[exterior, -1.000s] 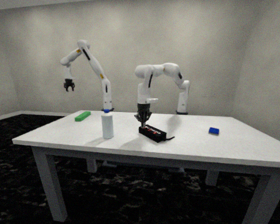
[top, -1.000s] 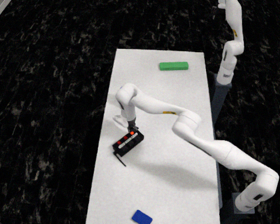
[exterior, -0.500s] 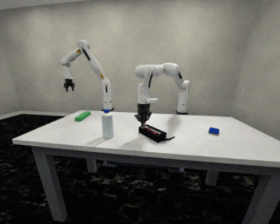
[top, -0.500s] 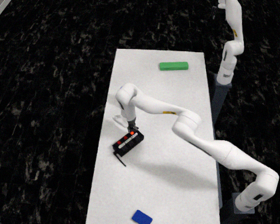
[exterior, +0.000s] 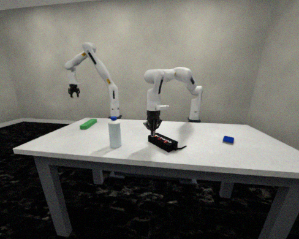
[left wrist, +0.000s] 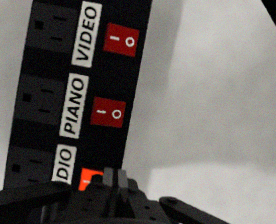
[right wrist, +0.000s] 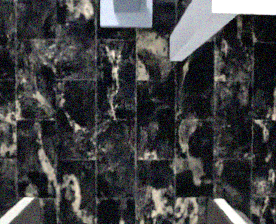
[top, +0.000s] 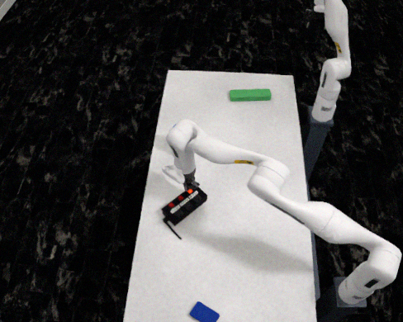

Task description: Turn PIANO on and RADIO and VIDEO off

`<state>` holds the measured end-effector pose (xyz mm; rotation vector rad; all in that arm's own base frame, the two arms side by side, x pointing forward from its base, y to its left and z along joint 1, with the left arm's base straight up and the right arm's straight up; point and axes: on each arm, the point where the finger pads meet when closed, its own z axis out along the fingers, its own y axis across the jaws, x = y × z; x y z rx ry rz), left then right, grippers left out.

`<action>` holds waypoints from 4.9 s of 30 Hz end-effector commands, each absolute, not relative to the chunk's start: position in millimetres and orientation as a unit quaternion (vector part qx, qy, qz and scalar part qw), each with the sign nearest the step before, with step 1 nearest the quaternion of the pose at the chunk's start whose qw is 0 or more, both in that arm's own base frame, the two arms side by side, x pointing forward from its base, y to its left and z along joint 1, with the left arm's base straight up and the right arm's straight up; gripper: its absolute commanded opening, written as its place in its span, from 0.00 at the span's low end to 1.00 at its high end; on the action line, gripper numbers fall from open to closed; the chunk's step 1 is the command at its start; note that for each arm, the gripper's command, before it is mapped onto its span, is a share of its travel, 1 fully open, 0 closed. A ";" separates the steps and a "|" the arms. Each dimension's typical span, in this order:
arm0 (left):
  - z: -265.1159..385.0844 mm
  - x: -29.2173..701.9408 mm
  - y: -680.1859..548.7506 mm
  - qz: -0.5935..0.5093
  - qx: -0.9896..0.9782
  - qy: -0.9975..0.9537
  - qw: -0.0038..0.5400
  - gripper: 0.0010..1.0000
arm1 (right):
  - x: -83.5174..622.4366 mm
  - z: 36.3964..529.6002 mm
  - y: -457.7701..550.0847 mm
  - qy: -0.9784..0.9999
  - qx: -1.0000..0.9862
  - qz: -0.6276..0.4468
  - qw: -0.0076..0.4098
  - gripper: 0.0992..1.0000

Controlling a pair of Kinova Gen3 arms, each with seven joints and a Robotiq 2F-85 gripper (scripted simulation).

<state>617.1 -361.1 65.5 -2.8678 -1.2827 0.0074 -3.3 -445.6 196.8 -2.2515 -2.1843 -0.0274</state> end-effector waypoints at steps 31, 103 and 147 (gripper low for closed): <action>59.5 618.4 -359.2 0.000 -0.914 -0.406 0.002 0.10 | -3.3 197.7 -446.0 -0.696 -0.718 -0.008 0.001 1.00; 102.3 618.1 -358.1 0.000 -0.913 -0.407 0.003 0.10 | -3.3 197.7 -446.0 -0.696 -0.718 -0.008 0.001 1.00; 115.4 634.6 -315.4 -0.001 -0.914 -0.406 0.002 0.10 | -3.3 197.7 -446.0 -0.696 -0.718 -0.008 0.001 1.00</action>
